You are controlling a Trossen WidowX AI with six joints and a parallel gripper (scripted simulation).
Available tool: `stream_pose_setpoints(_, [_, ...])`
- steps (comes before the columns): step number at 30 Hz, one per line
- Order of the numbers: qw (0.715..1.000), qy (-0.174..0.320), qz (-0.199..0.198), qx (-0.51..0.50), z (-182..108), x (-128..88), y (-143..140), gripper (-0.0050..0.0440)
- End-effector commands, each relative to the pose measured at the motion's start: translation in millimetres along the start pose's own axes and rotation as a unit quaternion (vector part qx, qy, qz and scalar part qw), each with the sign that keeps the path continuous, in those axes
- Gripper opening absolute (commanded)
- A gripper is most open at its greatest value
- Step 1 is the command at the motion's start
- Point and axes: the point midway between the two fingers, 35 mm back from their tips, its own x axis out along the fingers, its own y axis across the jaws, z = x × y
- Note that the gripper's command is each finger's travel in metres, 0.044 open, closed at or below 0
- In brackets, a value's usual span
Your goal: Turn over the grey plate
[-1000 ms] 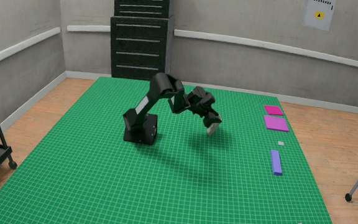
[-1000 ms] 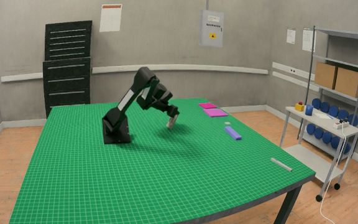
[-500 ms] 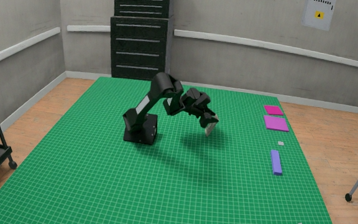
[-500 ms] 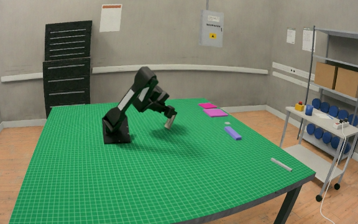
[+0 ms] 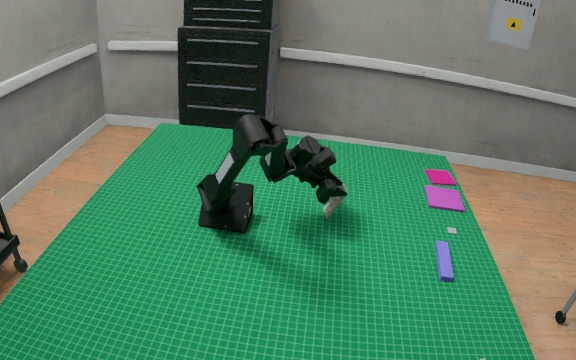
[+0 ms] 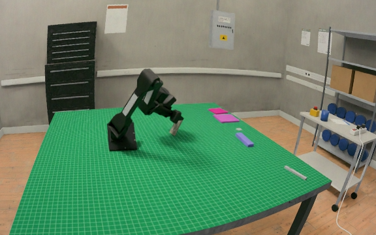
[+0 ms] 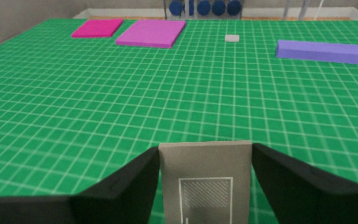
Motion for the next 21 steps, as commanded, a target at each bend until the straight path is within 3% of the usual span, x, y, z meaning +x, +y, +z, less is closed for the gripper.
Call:
stream_pose_setpoints(1, [1.0, 0.007, -0.002, 0.006, 3, -9, -3, 0.0262])
stream_pose_setpoints(8, [1.0, 0.011, -0.004, 0.012, 10, -7, -3, 0.0262])
stream_pose_setpoints(12, [0.999, 0.04, -0.005, 0.012, 9, -10, -4, 0.0262])
stream_pose_setpoints(15, [0.999, 0.048, -0.002, 0.006, 0, -20, -3, 0.0262])
stream_pose_setpoints(21, [0.999, 0.05, -0.003, 0.006, -2, -19, -3, 0.0262])
